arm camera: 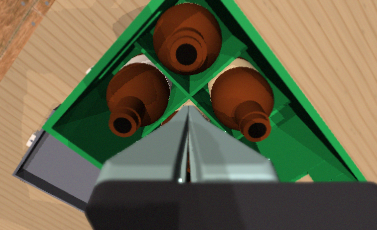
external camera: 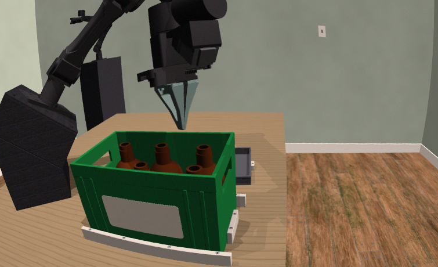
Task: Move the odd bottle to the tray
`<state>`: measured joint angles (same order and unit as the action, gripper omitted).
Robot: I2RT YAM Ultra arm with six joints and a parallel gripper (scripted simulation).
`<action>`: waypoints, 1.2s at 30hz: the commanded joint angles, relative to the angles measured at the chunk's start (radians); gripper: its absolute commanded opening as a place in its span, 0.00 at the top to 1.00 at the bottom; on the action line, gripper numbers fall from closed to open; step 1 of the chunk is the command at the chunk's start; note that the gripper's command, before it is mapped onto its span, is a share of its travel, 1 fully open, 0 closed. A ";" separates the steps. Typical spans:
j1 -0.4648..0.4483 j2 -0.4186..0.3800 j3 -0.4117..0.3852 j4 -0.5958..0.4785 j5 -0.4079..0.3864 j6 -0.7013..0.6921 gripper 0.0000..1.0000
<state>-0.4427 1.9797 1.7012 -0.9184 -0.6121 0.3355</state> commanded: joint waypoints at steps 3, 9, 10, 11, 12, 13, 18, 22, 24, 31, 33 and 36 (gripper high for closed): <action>-0.020 0.060 0.112 -0.021 0.026 0.049 1.00; -0.018 0.076 0.138 -0.033 0.028 0.051 1.00; -0.018 0.077 0.139 -0.033 0.028 0.051 1.00; -0.018 0.077 0.139 -0.034 0.028 0.051 1.00; -0.018 0.077 0.139 -0.034 0.028 0.051 1.00; -0.018 0.077 0.140 -0.034 0.028 0.051 1.00; -0.018 0.077 0.140 -0.034 0.028 0.050 1.00; -0.017 0.041 0.139 -0.030 0.028 0.047 0.39; -0.017 0.041 0.139 -0.030 0.028 0.047 0.39; -0.017 0.041 0.139 -0.030 0.028 0.047 0.39; -0.017 0.041 0.139 -0.030 0.028 0.047 0.39; -0.017 0.041 0.139 -0.030 0.028 0.047 0.39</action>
<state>-0.4397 2.0544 1.8122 -0.9413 -0.5938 0.3782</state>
